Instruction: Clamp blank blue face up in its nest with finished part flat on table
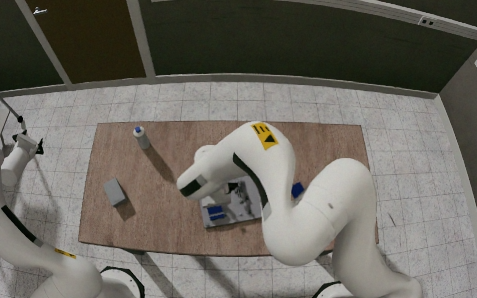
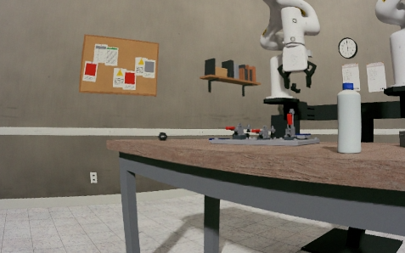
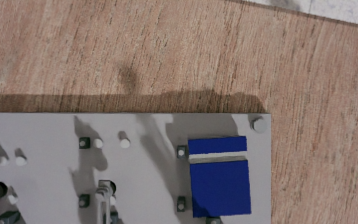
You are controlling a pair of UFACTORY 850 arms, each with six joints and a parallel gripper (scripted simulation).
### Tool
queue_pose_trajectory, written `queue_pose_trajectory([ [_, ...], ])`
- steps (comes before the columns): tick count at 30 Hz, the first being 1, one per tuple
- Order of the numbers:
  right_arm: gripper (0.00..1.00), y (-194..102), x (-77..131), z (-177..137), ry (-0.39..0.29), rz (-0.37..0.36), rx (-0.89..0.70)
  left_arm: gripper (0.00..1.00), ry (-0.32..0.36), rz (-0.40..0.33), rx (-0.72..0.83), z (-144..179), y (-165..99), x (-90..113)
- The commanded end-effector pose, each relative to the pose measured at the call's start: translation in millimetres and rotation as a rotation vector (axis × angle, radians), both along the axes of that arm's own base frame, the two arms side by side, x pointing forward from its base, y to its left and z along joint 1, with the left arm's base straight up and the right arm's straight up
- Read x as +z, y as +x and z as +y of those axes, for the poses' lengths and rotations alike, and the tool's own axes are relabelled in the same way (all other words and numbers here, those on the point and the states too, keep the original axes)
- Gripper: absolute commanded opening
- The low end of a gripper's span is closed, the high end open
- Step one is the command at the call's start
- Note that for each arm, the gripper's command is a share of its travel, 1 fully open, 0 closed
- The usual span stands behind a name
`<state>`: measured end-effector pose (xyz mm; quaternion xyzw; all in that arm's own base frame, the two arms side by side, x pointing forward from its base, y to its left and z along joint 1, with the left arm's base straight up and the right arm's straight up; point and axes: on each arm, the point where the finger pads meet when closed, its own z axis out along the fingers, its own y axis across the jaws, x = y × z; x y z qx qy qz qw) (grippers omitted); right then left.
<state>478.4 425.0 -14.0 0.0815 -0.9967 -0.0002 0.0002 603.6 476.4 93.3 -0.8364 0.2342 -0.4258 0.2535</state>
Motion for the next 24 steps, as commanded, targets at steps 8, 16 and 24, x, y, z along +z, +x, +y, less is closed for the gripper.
queue_pose_trajectory([
  [8,1.00,0.8,1.0,0.6,0.001,-0.002,0.000,1.00,-0.072,0.141,0.338,101.2,-97.8,64.9],
  [16,1.00,0.7,1.0,0.6,0.001,-0.002,0.000,1.00,-0.164,0.223,0.600,145.9,-189.3,113.0],
  [24,1.00,0.7,1.0,0.6,0.001,-0.002,0.000,1.00,-0.267,0.275,0.829,161.8,-274.0,155.4],
])
